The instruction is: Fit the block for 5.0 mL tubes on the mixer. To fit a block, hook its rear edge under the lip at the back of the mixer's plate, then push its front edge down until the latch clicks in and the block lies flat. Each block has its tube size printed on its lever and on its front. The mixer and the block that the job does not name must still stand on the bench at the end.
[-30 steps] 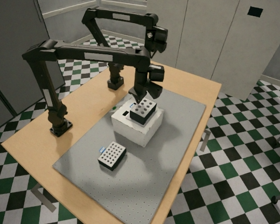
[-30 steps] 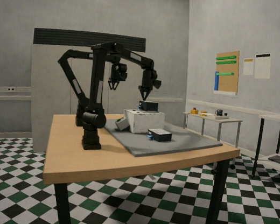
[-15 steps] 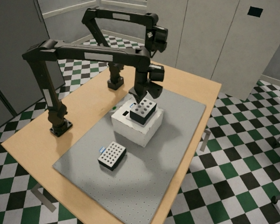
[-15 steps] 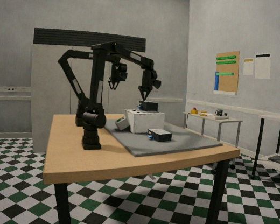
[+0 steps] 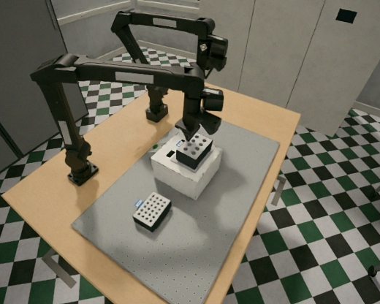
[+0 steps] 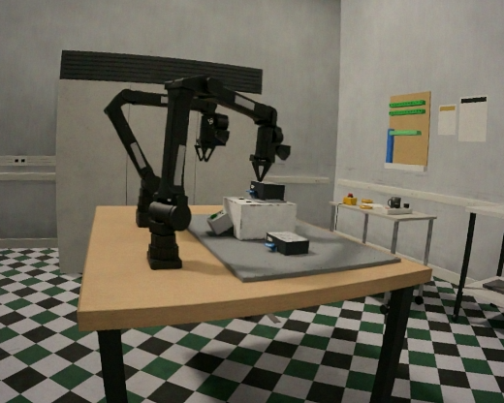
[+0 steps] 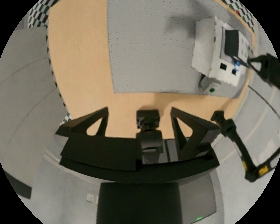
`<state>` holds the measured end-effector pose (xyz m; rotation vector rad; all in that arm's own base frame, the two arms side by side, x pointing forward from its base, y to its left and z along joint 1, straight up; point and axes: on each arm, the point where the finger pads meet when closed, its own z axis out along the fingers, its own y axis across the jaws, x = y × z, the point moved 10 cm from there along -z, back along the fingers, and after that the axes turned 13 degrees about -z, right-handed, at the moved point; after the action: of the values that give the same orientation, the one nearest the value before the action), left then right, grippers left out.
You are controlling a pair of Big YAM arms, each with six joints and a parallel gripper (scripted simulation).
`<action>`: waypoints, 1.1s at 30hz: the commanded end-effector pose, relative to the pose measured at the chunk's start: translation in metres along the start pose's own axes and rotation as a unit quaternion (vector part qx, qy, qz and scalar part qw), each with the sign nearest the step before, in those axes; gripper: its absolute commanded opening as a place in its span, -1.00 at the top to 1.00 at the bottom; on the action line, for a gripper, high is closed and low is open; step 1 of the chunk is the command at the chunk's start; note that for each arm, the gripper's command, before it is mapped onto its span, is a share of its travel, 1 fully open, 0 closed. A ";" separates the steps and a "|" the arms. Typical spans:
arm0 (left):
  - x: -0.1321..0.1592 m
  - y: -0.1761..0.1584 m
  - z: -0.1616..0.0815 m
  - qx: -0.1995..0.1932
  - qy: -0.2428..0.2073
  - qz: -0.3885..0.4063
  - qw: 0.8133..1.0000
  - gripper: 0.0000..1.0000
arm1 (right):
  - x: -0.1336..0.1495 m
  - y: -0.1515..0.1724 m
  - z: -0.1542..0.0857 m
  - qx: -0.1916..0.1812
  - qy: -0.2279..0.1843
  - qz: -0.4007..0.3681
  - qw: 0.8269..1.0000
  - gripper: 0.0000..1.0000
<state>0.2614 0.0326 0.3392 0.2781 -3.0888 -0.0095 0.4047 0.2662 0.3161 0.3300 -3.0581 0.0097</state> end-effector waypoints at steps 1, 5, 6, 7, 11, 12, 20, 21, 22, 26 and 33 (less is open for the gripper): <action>0.004 0.001 0.000 -0.002 0.004 -0.003 1.000 -1.00 | -0.005 -0.001 -0.003 -0.001 -0.004 0.009 1.000 1.00; 0.004 0.001 0.001 -0.002 0.005 -0.003 1.000 -1.00 | -0.001 -0.003 -0.004 -0.001 -0.004 0.009 1.000 1.00; 0.004 0.001 0.000 -0.002 0.005 -0.003 1.000 -1.00 | 0.000 -0.003 -0.004 -0.001 -0.004 0.009 1.000 1.00; 0.004 0.001 -0.001 -0.001 0.003 -0.003 1.000 -1.00 | 0.002 -0.004 -0.004 -0.001 -0.004 0.009 1.000 1.00; 0.001 0.001 -0.008 -0.001 -0.005 -0.003 1.000 -1.00 | 0.005 -0.005 -0.001 0.001 0.000 0.009 1.000 1.00; 0.001 0.001 -0.009 -0.001 -0.007 -0.003 1.000 -1.00 | 0.005 -0.005 -0.001 0.001 0.000 0.009 1.000 1.00; -0.002 0.001 -0.018 0.000 -0.019 -0.003 1.000 -1.00 | 0.007 -0.001 0.000 -0.001 -0.004 0.004 1.000 1.00; -0.002 0.001 -0.020 0.000 -0.021 -0.003 1.000 -1.00 | 0.008 -0.001 0.000 -0.001 -0.005 0.004 1.000 1.00; -0.003 0.001 -0.021 0.000 -0.023 -0.003 1.000 -1.00 | 0.008 0.000 0.000 -0.001 -0.005 0.003 1.000 1.00; -0.004 0.001 -0.024 0.000 -0.026 -0.003 1.000 -1.00 | 0.006 0.002 0.009 0.002 0.003 0.001 1.000 1.00; -0.004 0.001 -0.027 0.001 -0.030 -0.003 1.000 -1.00 | 0.004 0.003 0.009 0.005 0.009 0.001 1.000 1.00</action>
<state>0.2607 0.0325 0.3375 0.2777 -3.0844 -0.0092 0.4021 0.2648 0.3102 0.3296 -3.0536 0.0141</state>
